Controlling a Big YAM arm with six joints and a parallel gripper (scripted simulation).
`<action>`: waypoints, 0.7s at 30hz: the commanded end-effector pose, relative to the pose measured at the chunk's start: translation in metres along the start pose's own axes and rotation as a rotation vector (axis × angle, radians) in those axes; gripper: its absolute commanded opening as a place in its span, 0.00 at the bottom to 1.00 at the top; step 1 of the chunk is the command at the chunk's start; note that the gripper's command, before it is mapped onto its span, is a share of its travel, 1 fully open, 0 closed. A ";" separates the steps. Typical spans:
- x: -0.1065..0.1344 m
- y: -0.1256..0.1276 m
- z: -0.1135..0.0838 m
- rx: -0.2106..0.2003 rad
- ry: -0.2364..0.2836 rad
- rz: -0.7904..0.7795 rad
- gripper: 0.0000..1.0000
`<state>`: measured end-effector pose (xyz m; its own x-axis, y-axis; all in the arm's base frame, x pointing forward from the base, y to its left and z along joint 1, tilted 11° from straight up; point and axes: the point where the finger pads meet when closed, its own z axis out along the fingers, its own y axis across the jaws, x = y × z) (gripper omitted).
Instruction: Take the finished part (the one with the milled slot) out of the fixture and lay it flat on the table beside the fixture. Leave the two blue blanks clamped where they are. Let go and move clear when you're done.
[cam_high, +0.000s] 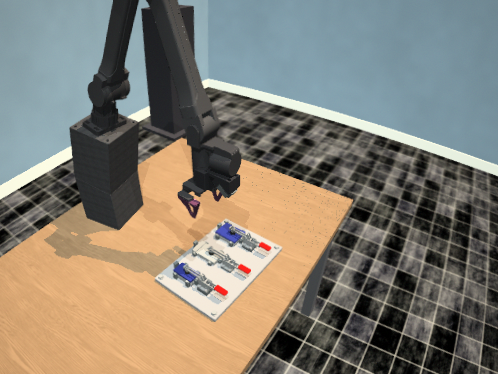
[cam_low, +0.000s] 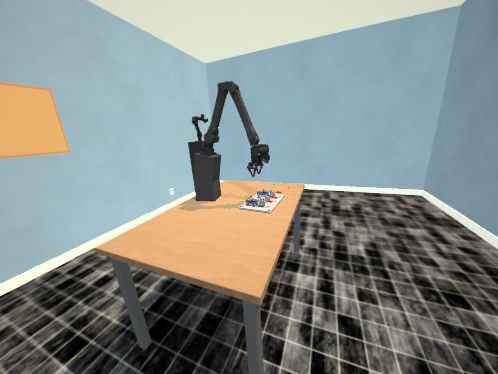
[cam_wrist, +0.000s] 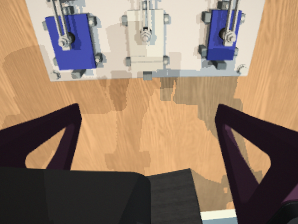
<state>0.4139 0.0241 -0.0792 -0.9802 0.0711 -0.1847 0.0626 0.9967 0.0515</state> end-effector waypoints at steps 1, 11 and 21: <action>0.005 0.009 0.005 -0.004 0.027 -0.060 1.00; 0.000 0.004 0.005 -0.002 0.012 -0.044 1.00; -0.002 0.003 0.005 -0.003 0.008 -0.041 0.00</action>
<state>0.4114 0.0282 -0.0804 -0.9835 0.0333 -0.1778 0.0254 0.9986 0.0462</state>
